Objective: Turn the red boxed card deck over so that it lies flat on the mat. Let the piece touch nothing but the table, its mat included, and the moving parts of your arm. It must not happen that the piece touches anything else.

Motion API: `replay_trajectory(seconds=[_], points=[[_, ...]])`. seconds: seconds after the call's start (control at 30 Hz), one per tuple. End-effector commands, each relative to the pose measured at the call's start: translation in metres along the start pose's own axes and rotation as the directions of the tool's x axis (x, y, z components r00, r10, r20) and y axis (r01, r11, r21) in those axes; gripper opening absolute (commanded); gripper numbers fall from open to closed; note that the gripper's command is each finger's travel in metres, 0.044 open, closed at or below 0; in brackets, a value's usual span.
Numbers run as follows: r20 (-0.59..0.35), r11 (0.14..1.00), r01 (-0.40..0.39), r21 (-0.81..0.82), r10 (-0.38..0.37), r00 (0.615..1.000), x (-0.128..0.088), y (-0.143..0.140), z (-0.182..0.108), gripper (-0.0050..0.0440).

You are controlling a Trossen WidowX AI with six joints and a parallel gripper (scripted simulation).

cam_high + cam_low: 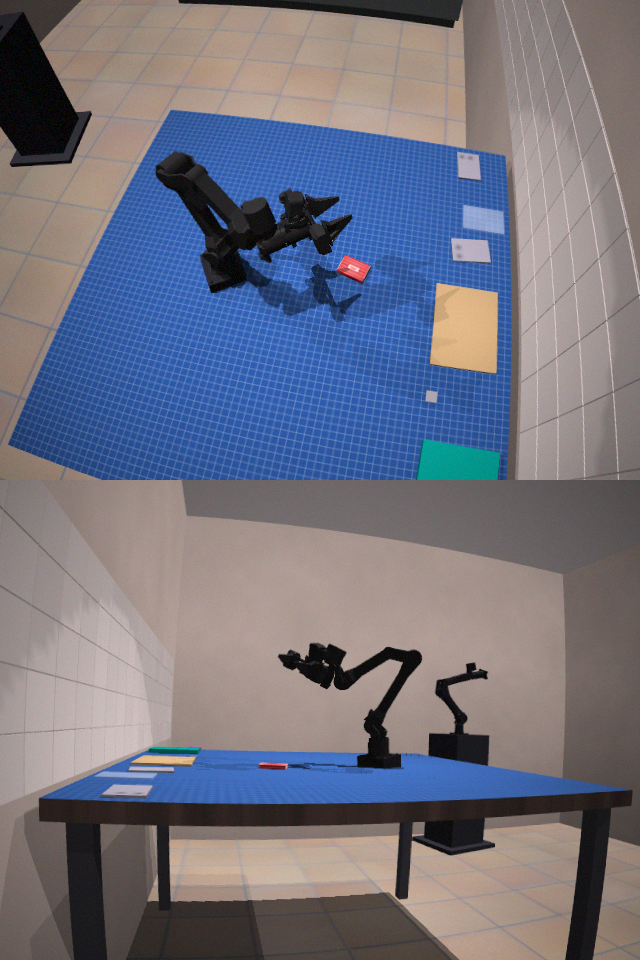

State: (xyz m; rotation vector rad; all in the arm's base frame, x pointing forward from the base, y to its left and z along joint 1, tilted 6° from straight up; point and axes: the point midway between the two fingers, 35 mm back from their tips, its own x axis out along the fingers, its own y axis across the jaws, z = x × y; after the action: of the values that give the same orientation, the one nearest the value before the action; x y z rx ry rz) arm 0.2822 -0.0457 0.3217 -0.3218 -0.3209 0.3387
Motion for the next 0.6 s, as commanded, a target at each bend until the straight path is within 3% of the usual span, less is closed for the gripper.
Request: replay_trajectory(seconds=[0.0, 0.53, 0.57], points=[[0.010, 1.000, 0.000, -0.013, 0.000, 1.000, 0.0006, -0.0010, 0.0054, 0.0400], [0.010, 1.000, 0.000, -0.013, 0.000, 1.000, 0.0006, -0.0010, 0.0054, 0.0400], [0.010, 1.000, 0.001, -0.013, 0.000, 1.000, 0.0007, -0.0011, 0.0054, 0.0440]])
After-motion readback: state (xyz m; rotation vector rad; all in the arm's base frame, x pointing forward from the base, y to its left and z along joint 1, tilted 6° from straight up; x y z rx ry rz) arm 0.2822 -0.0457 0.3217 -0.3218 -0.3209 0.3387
